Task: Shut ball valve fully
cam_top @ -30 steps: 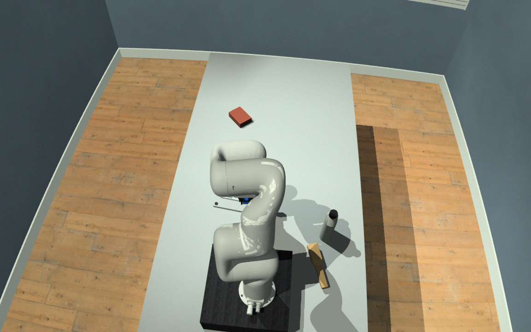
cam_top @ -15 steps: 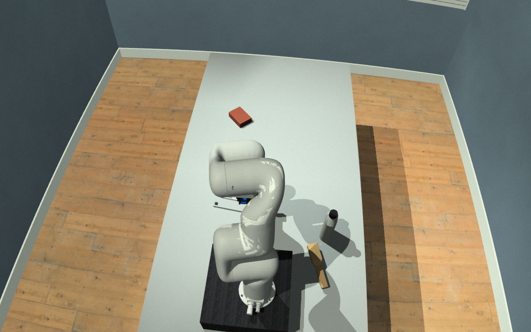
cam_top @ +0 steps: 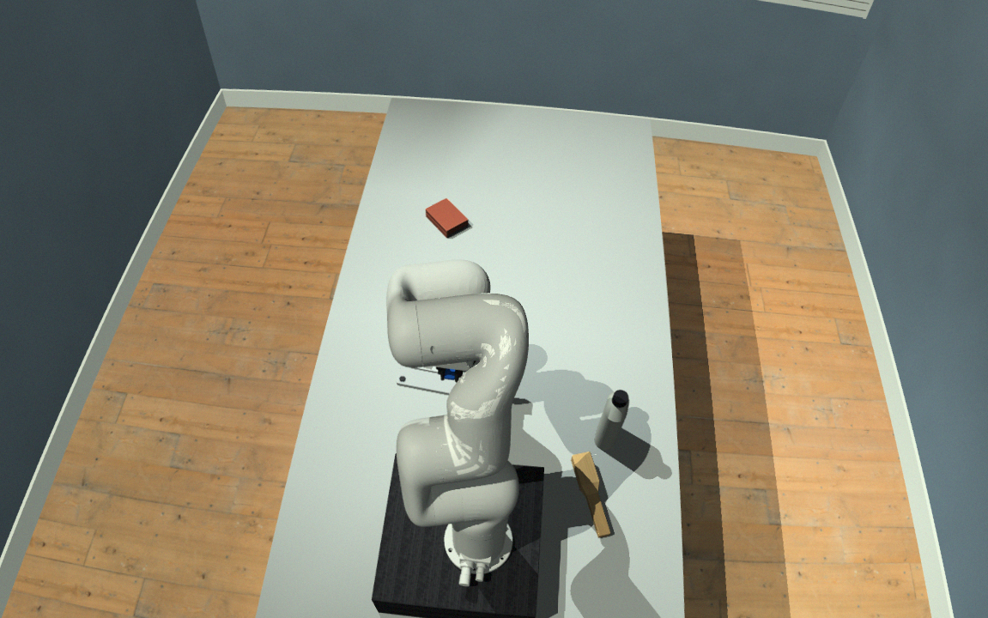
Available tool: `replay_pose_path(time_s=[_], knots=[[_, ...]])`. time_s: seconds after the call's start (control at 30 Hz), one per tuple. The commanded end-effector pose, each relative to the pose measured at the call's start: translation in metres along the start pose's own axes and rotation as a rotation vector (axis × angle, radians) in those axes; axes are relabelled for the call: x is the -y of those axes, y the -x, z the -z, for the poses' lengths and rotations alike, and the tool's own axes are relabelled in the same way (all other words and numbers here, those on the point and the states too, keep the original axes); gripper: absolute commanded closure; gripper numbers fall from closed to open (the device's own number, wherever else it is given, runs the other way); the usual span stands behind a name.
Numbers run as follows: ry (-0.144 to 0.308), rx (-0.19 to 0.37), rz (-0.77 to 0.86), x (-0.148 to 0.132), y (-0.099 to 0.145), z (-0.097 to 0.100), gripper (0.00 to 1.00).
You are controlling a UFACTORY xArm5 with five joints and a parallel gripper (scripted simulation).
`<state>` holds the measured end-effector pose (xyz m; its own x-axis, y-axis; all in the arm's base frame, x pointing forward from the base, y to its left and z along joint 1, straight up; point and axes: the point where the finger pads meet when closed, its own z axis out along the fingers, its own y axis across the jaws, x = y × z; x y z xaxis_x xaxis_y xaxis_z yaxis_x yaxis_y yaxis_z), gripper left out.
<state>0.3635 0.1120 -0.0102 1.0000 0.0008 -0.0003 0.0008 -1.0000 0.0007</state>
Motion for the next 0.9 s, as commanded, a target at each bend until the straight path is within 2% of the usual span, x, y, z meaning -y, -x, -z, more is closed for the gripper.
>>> replay_pose_path(time_s=[0.0, 0.7, 0.73, 0.87], knots=[[-0.002, -0.004, -0.039, 0.0041, -0.0015, 0.0011, 1.00], [-0.002, -0.004, -0.097, 0.0086, -0.0017, 0.0012, 1.00], [-0.002, -0.004, -0.097, 0.0086, -0.0017, 0.0012, 0.31], [-0.002, -0.004, -0.097, 0.0086, -0.0017, 0.0012, 0.31]])
